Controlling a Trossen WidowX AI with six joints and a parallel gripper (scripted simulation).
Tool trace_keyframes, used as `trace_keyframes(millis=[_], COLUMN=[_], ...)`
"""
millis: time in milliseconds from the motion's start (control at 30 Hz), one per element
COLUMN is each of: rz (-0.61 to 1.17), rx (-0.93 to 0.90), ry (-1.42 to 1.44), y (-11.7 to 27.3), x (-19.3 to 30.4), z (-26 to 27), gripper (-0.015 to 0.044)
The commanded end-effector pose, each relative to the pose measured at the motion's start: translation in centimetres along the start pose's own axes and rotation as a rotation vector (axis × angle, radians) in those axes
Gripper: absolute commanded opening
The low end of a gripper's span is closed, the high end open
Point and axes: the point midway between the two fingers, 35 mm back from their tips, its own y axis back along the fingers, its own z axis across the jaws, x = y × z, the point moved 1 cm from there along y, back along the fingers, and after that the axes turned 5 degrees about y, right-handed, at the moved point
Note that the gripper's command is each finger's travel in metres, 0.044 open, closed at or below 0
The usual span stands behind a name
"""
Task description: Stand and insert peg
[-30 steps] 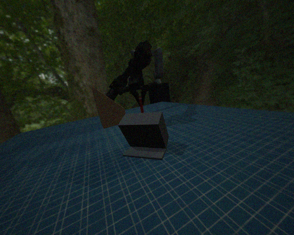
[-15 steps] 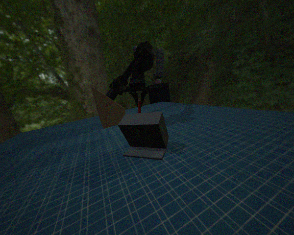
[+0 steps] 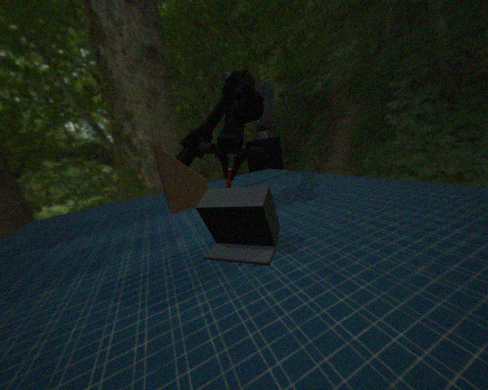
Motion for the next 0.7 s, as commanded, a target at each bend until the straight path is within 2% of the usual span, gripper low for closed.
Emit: trace_keyframes(millis=[0, 667], rz=[-0.035, -0.187], rx=[0.034, 0.151], ry=[0.000, 0.000], y=[-0.1, -0.7], x=[-0.4, -1.7], z=[0.1, 0.8], gripper=[0.0000, 0.0000])
